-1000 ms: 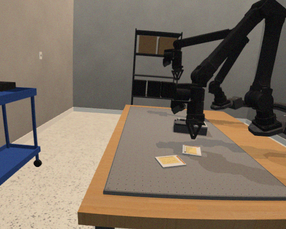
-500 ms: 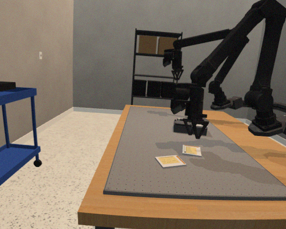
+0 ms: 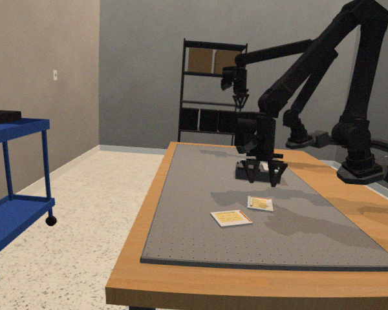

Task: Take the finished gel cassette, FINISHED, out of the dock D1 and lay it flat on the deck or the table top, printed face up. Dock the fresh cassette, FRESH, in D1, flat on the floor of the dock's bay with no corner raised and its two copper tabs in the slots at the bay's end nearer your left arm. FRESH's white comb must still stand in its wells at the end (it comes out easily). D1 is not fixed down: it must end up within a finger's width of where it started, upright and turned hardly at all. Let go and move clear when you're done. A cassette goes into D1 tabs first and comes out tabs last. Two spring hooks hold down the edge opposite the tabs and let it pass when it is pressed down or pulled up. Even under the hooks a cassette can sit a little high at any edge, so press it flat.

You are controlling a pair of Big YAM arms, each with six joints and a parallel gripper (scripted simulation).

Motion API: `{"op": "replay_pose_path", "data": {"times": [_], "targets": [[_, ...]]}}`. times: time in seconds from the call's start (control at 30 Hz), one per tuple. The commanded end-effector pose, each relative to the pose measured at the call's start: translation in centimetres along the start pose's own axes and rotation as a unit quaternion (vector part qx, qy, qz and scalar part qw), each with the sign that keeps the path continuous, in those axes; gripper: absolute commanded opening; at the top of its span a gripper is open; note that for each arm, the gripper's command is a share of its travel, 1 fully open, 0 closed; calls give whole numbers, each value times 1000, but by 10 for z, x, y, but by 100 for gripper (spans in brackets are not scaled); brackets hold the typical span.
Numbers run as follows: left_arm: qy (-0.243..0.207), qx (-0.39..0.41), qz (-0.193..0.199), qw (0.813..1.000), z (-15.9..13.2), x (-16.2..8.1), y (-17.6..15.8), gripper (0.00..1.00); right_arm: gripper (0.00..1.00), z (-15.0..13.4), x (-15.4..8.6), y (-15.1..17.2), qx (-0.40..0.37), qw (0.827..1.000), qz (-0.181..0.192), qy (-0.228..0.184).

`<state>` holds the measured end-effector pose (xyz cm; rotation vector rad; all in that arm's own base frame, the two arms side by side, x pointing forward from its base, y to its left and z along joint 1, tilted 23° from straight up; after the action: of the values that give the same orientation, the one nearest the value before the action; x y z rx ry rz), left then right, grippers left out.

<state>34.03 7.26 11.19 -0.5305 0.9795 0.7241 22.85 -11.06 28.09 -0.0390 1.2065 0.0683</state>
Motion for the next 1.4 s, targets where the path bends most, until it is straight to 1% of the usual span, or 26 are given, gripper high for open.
{"op": "replay_pose_path", "data": {"times": [0.0,0.17,0.37,0.43,0.67,0.7,0.8,1.37], "targets": [[-20,-83,-12,996,9,-9,-12,98,100,16,-25,-8,5,1000,-15,-19],[-28,-165,-10,986,10,-10,-12,98,100,16,-25,-8,5,1000,-15,-19],[-37,-262,-10,964,10,-11,-11,98,100,16,-25,-8,5,1000,-15,-19],[-37,-262,-10,964,10,-11,-11,98,100,16,-25,-8,5,1000,-15,-19],[-49,-372,-12,927,11,-11,-11,98,100,16,-25,-8,5,1000,-15,-19],[-54,-386,-18,921,11,-11,-11,0,100,16,-25,-8,5,1000,-15,-19],[-66,-423,-35,903,10,-11,-11,0,100,16,-25,-8,5,1000,-15,-19],[-66,-423,-35,903,10,-11,-11,0,100,16,-25,-8,5,1000,-15,-19]]}}
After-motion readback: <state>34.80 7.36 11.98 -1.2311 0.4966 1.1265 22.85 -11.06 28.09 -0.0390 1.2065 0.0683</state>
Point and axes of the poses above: on each arm, the point where the finger pads meet when closed, its own x axis out along the fingers, its own y axis across the jaws, z = x × y, the point moved 2 cm from there along -x, back along the fingers, and after that the axes turned 15 degrees about -x, right-handed, at the moved point
